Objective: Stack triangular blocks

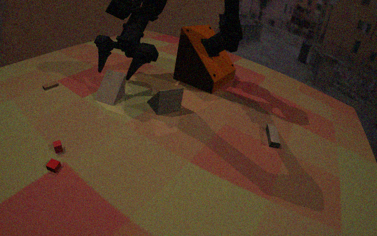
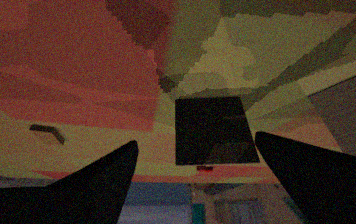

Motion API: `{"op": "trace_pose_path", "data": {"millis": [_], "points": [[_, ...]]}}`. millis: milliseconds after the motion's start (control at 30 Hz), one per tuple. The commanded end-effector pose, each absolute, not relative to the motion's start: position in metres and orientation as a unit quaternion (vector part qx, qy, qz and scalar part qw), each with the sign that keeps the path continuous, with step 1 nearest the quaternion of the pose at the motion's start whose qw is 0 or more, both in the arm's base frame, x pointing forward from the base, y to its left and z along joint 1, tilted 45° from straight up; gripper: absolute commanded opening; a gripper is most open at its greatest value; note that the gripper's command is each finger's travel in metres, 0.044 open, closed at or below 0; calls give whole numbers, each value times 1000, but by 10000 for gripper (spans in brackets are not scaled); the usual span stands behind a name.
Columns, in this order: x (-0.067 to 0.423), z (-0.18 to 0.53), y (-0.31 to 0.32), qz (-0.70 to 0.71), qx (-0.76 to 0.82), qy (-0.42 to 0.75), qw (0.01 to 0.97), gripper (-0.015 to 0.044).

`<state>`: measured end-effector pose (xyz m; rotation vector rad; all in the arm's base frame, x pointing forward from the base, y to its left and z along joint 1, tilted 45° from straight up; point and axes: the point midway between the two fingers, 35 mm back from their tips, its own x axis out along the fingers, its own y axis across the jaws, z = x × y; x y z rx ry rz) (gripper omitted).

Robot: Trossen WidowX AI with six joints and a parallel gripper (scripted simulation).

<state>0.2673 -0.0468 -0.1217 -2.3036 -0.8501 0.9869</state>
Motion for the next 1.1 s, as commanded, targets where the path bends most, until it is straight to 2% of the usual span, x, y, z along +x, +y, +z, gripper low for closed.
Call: {"op": "trace_pose_path", "data": {"millis": [0, 867, 1033, 1067], "points": [[267, -125, -39, 363, -840, -312, 254, 440], [287, -132, -6, 349, -839, -320, 267, 440], [287, -132, -6, 349, -839, -320, 267, 309], [287, -132, -6, 349, -839, -320, 267, 302]]}}
